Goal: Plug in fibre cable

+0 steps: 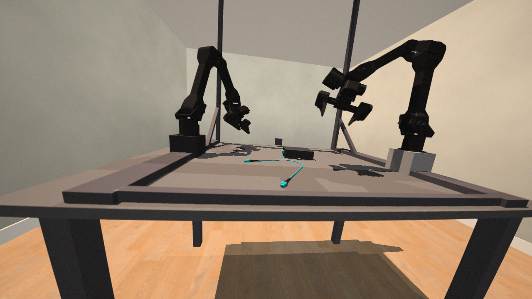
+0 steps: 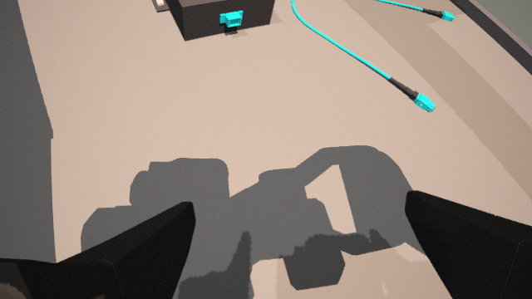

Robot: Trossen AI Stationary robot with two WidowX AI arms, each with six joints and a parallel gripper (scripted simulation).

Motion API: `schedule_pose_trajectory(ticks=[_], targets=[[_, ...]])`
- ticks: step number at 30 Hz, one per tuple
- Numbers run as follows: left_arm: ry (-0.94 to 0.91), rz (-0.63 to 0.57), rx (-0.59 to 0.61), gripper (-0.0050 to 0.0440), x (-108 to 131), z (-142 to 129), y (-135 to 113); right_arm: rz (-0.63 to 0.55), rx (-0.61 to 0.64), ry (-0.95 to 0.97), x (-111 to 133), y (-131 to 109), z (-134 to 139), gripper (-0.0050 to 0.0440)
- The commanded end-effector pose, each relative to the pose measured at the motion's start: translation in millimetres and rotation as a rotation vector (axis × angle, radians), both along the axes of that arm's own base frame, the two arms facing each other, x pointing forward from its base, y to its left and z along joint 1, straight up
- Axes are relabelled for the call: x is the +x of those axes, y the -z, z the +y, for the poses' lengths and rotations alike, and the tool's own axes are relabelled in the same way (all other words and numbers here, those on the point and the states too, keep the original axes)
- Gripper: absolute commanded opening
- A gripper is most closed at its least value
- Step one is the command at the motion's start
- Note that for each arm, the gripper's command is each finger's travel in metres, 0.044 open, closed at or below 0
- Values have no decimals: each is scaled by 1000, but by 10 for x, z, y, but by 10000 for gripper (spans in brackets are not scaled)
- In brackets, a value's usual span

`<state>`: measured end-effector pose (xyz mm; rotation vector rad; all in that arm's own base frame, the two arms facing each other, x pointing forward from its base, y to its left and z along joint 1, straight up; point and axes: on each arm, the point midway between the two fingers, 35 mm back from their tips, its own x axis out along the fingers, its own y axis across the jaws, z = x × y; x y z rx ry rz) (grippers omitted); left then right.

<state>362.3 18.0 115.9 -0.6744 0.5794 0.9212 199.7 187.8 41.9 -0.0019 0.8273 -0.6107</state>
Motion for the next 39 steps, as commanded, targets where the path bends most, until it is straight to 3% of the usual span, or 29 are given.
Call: schedule_pose_trajectory(ticks=[1,22,32,34,39], targets=[[0,-26,-5,440,24,-5,-86,-8,17,0,11,-40,24,440],[29,-16,-12,440,3,11,-63,10,6,-8,18,-30,-19,440],[430,4,-30,440,80,21,98,179,-96,-129,173,46,-238,440],[430,4,-30,440,80,21,98,179,-96,-129,173,46,-238,440],[674,-32,38,440,97,14,98,282,-153,-209,255,98,-379,440]])
